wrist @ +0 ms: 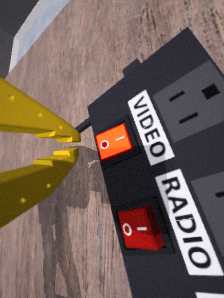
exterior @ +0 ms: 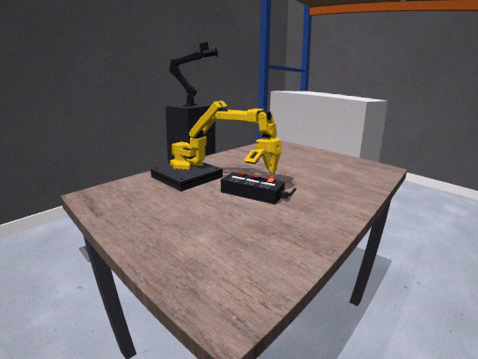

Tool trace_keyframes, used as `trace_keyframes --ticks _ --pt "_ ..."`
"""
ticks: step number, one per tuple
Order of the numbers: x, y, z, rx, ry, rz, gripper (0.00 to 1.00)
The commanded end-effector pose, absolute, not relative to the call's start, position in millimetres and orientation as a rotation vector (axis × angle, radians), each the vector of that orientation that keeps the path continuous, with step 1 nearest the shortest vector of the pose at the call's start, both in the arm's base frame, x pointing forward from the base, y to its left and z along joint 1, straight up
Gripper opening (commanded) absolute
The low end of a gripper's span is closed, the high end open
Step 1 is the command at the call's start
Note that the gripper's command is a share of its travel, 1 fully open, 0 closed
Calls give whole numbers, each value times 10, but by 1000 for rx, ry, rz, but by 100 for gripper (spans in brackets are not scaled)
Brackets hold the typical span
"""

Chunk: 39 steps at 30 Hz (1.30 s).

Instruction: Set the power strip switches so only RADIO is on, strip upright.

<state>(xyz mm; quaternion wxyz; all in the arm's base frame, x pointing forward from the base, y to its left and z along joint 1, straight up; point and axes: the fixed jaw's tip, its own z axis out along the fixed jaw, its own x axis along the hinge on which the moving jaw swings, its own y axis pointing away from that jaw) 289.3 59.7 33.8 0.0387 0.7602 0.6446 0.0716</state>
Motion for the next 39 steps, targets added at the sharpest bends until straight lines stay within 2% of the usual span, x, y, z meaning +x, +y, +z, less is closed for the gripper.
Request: trace_keyframes --ticks 1,39 --pt "2895 580 368 2323 1975 235 0" --pt "2897 539 364 2336 1958 234 0"
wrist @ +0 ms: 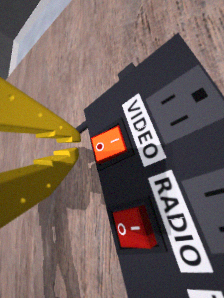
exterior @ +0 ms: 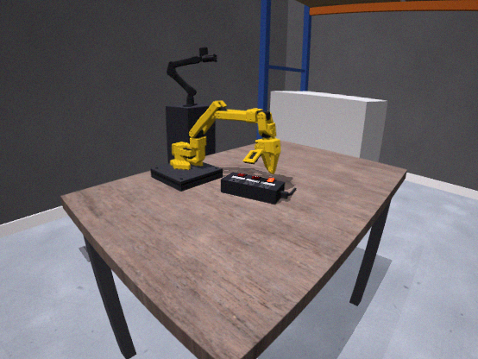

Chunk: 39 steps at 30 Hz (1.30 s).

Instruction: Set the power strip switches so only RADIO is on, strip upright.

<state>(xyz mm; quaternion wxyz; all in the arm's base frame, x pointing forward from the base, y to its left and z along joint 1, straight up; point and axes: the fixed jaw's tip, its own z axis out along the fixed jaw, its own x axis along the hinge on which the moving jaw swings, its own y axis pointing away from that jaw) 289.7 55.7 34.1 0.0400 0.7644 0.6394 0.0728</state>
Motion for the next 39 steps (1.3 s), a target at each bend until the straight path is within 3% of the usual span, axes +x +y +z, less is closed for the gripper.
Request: trace_keyframes --ticks 1,39 --pt "2897 539 362 2336 1958 234 0" --pt "2880 536 201 2336 1958 234 0"
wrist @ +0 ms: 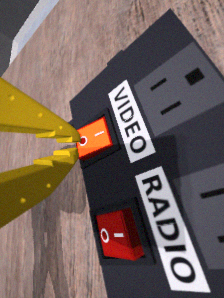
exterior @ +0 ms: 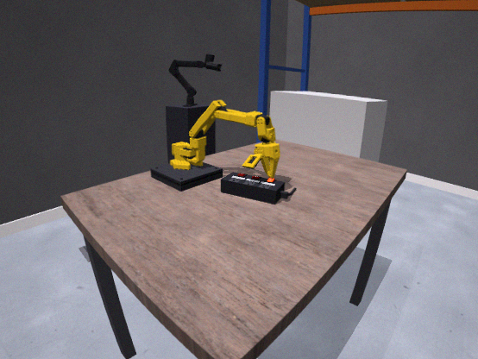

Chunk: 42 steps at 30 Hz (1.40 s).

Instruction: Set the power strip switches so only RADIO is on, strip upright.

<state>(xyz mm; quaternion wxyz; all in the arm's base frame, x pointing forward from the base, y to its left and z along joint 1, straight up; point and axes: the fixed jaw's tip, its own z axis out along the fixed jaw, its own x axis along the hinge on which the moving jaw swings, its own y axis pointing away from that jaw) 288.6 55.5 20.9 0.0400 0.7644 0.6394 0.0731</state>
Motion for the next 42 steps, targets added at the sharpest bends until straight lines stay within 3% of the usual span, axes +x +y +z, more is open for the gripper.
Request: trace_keyframes --ticks 1,42 --pt "2878 536 195 2336 1958 234 0" --pt "2846 524 108 2337 1956 234 0"
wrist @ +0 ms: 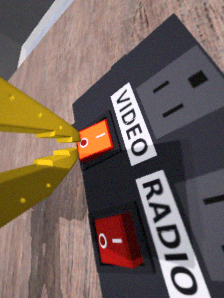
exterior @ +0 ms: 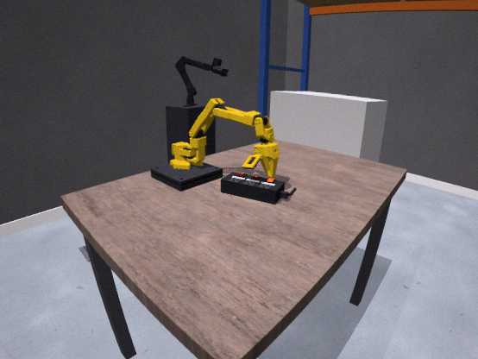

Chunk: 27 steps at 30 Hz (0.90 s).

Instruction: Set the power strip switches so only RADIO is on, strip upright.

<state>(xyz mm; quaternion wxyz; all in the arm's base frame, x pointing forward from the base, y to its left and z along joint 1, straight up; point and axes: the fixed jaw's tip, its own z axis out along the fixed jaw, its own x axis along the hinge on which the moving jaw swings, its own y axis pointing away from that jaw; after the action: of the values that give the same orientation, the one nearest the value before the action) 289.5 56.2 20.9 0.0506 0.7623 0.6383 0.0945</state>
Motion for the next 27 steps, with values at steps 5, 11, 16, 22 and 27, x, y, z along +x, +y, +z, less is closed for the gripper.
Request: trace_keyframes --ticks 5,11,16,22,27 --pt "2839 522 91 2338 1956 234 0" --pt "2829 518 70 2339 1955 234 0" --pt "2829 517 69 2339 1955 234 0" --pt "2821 514 51 2339 1954 234 0" --pt "2812 510 31 2340 1953 234 0"
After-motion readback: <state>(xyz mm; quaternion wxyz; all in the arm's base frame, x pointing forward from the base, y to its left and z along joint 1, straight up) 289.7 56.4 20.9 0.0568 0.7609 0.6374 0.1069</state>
